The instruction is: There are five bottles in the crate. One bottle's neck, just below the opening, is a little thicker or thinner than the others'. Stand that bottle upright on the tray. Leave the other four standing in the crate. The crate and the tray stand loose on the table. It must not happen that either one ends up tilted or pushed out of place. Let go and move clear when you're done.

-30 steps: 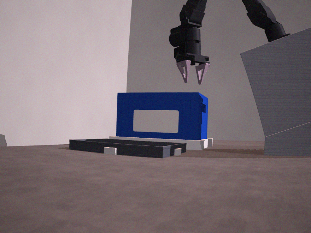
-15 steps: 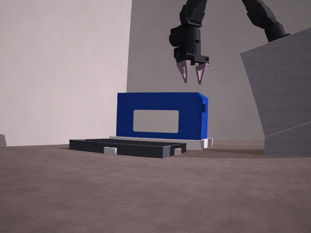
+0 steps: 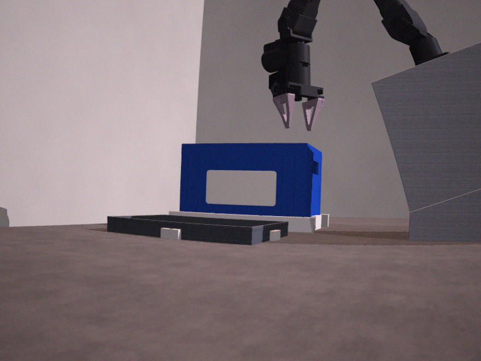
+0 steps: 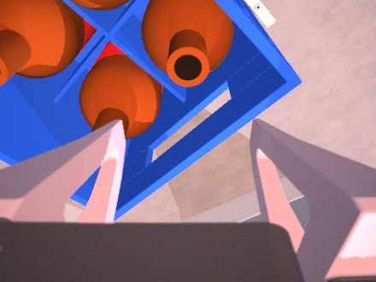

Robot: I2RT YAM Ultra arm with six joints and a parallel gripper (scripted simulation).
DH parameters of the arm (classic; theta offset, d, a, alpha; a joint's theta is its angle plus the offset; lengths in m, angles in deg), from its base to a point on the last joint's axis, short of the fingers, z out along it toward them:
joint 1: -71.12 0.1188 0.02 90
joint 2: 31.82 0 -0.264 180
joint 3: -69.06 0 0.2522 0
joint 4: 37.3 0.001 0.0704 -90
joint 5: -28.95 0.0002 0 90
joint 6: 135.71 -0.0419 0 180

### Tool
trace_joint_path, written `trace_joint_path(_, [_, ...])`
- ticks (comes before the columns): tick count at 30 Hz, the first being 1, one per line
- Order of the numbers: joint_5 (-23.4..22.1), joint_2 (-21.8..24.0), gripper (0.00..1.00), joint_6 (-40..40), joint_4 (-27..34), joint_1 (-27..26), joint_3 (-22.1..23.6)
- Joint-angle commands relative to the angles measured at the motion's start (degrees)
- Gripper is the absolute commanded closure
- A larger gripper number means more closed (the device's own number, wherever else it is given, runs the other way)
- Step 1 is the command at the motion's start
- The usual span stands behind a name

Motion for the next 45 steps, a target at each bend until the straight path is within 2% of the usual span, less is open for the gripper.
trace_joint_path(1, [-0.08,0.66,0.39,-0.28,-1.46,-0.54,-0.21])
trace_joint_path(13, [0.05,-2.25,0.39,-0.48,-3.79,0.17,1.32])
trace_joint_path(15, [0.05,-2.25,0.39,-0.48,-3.79,0.17,1.32])
trace_joint_path(16, [0.05,-0.39,0.39,-0.45,-4.08,0.25,0.35])
trace_joint_path(19, [0.12,-3.07,0.39,-0.54,-4.88,0.49,1.84])
trace_joint_path(26, [0.22,-3.5,0.39,-0.68,-6.85,0.44,2.21])
trace_joint_path(30, [0.28,-5.42,0.39,-0.74,-7.89,0.67,1.82])
trace_joint_path(32, [0.28,-5.42,0.39,-0.74,-7.89,0.67,1.82])
trace_joint_path(33, [0.28,-3.62,0.39,-0.71,-8.12,0.74,2.09])
trace_joint_path(36, [0.33,-6.14,0.39,-0.78,-8.76,0.86,1.76])
trace_joint_path(41, [0.37,-5.52,0.39,-0.83,-9.52,0.69,2.34])
trace_joint_path(45, [0.4,-6.91,0.39,-0.83,-9.93,0.8,1.66])
